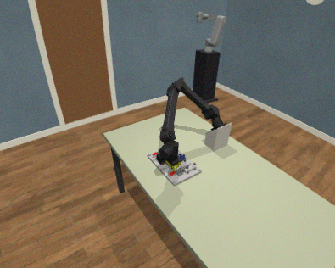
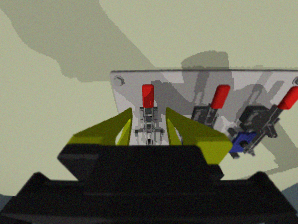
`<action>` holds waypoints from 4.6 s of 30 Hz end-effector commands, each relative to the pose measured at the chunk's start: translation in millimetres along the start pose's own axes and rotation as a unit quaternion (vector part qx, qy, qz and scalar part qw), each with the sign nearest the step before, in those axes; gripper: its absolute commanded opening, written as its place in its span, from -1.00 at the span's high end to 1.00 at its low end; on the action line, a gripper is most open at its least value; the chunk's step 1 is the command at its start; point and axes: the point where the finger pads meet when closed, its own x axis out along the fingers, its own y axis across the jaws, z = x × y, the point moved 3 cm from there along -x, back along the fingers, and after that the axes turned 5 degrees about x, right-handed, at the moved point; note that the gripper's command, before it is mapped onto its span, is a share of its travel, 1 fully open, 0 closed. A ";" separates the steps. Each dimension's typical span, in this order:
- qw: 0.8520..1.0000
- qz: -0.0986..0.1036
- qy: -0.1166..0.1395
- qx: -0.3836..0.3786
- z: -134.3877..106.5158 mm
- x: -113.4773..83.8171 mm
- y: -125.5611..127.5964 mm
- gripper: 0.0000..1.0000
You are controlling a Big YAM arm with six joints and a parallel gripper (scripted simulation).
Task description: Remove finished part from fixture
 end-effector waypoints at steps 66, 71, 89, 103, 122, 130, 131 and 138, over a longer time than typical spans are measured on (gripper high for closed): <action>1.000 -0.007 0.017 -0.013 -5.0 44.5 0.2 0.11; 1.000 -0.008 0.017 -0.013 -5.2 44.7 0.3 0.11; 1.000 -0.008 0.017 -0.013 -5.2 44.7 0.3 0.11; 1.000 -0.008 0.017 -0.013 -5.2 44.7 0.3 0.11; 1.000 -0.007 0.015 -0.012 -6.2 66.0 0.9 0.11; 1.000 -0.006 0.014 -0.011 -5.2 72.8 1.0 0.11; 1.000 -0.005 0.010 -0.014 -1.1 66.9 4.1 0.11; 1.000 -0.003 0.003 -0.013 1.2 61.4 8.5 0.11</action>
